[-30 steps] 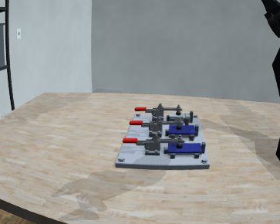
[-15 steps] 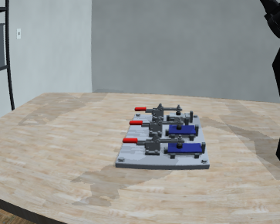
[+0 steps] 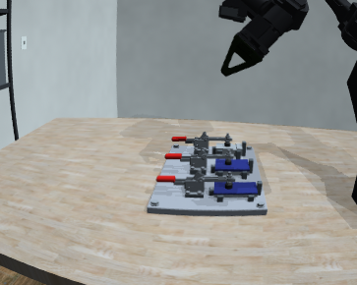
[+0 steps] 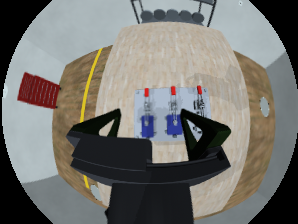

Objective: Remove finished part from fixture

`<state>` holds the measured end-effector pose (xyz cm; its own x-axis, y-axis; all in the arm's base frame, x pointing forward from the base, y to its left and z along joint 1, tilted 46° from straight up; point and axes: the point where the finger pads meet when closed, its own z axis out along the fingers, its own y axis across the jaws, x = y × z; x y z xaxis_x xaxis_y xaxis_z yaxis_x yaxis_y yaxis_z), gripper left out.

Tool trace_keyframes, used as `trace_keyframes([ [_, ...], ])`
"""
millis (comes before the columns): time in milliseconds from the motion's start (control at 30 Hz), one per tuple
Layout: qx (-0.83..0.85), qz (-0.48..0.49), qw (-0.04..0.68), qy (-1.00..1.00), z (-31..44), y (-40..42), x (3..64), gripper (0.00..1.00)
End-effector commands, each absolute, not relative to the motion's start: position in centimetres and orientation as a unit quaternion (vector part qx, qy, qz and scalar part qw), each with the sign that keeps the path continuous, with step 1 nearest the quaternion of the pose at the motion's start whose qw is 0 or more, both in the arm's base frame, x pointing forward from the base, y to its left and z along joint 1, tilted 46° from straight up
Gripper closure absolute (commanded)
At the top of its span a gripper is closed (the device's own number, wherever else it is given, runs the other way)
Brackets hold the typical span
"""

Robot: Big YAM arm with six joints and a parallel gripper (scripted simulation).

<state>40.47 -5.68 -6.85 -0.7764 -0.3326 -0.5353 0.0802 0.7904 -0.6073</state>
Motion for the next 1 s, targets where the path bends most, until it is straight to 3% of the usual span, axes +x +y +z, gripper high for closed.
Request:
trace_keyframes([
  [0, -0.063, -0.357, 0.309, 0.879, -5.3, -9.5, 36.8, 0.0],
  [167, -0.04, -0.399, 0.272, 0.875, -4.7, -12.5, 32.3, 0.0],
  [967, -0.043, -0.398, 0.267, 0.877, -5.2, -12.4, 32.3, 0.0],
])
